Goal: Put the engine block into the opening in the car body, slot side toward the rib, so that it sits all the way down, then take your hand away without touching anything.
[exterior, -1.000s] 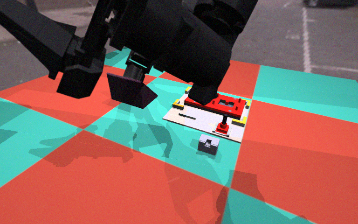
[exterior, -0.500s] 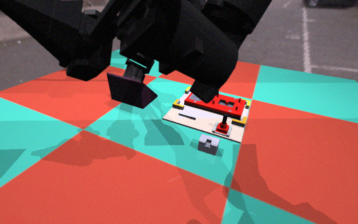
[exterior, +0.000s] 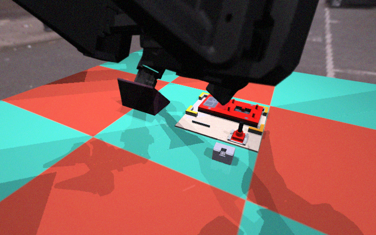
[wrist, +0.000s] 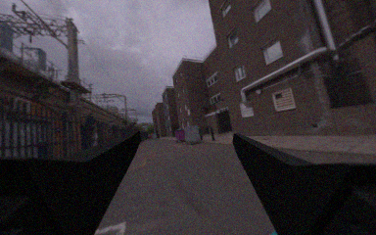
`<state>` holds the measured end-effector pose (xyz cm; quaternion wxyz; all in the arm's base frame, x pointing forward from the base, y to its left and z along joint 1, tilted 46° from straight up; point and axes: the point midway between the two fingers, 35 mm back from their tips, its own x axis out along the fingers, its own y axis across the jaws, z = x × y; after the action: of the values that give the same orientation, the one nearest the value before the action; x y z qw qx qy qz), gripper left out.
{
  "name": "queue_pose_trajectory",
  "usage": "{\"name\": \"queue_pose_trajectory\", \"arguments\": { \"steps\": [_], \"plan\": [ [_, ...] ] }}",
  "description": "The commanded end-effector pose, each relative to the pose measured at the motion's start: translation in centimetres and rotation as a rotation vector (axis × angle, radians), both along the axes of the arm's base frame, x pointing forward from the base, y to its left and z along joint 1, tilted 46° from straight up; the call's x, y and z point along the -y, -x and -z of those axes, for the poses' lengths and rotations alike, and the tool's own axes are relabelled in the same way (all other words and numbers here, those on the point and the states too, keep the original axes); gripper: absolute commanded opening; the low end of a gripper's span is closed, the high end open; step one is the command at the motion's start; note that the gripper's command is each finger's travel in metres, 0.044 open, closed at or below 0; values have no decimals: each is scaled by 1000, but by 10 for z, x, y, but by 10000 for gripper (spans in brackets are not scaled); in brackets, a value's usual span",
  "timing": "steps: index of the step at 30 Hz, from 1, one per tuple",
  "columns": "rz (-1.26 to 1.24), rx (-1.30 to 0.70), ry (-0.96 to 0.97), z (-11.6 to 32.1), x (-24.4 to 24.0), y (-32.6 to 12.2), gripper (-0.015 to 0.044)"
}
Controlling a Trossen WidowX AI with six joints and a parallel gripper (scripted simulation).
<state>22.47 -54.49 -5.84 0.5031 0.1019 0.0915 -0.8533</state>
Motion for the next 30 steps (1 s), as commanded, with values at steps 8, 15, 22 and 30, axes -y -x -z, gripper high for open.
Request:
{"name": "queue_pose_trajectory", "arguments": {
  "steps": [8,15,22,30],
  "plan": [
    [-200,-209,-247,13,-5,-20,440],
    [-334,-341,-398,21,-14,-30,440],
    [-482,-468,-541,30,-23,-40,440],
    [-665,-608,-694,39,-37,-50,440]
  ]
}}
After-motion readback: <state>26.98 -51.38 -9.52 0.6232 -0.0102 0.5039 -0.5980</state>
